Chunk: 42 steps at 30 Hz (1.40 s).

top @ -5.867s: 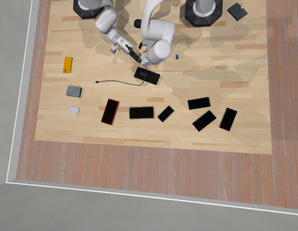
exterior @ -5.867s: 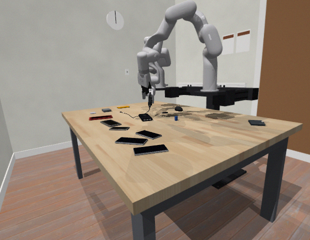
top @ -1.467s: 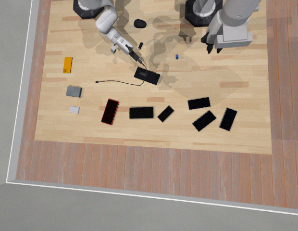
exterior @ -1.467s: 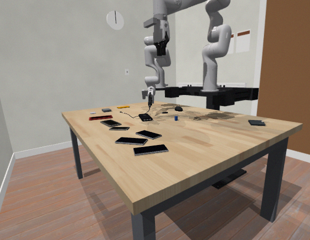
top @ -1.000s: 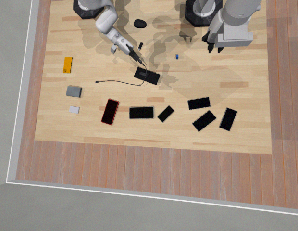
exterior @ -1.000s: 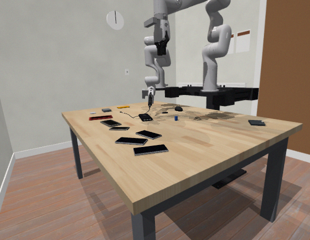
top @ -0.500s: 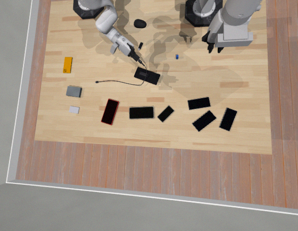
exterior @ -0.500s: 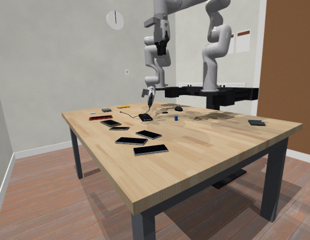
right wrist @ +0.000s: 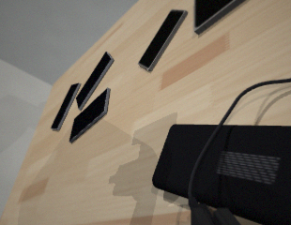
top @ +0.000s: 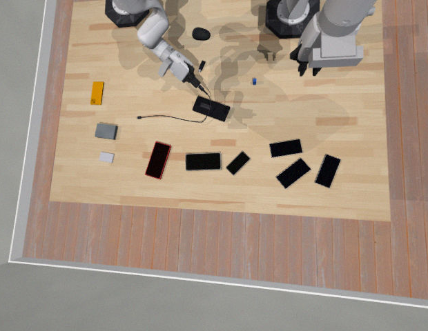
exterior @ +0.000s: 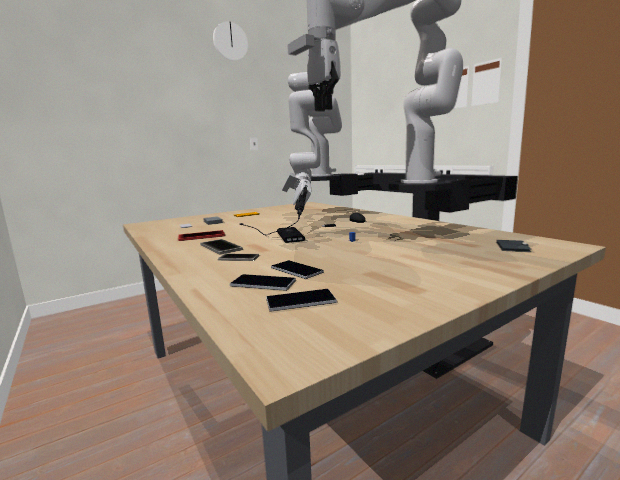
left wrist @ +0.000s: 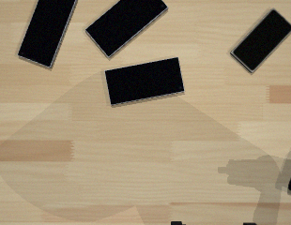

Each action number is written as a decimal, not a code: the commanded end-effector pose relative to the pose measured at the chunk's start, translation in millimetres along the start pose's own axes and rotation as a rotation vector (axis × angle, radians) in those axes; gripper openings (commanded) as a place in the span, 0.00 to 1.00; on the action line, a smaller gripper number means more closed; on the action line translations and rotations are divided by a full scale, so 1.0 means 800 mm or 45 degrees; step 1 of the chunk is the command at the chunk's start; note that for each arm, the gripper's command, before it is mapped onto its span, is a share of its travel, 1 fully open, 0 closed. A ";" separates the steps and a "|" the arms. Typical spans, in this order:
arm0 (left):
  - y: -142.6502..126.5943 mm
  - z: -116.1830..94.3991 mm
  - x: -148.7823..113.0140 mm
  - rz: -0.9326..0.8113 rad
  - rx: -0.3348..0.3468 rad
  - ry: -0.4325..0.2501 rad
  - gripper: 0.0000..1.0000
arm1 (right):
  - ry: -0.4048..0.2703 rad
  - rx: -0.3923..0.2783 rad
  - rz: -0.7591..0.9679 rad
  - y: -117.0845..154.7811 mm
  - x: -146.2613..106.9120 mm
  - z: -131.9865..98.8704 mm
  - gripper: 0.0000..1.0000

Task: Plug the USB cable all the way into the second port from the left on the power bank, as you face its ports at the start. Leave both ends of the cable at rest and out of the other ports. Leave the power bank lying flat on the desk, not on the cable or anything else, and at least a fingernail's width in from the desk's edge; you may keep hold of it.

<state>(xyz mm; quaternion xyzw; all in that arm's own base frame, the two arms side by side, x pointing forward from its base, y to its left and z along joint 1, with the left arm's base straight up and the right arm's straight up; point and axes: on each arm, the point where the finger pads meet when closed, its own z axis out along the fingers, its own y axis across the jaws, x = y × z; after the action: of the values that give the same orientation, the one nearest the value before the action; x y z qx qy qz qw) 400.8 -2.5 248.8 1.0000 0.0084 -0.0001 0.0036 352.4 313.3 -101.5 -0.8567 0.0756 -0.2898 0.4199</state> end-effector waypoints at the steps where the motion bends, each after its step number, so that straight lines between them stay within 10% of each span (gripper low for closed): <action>1: 0.000 -0.002 0.001 0.000 0.000 0.006 0.31 | 0.003 0.003 -0.085 -0.002 0.001 0.001 0.00; 42: 0.000 -0.002 0.001 0.000 0.000 0.006 0.31 | 0.004 0.002 -0.885 -0.002 0.001 0.001 0.00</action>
<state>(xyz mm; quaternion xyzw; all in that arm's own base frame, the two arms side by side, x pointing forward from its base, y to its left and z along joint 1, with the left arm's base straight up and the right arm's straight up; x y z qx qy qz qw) 400.8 -2.5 248.8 1.0000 0.0084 -0.0001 0.0036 352.5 313.3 -101.5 -0.8367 -0.1989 -0.4075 0.3070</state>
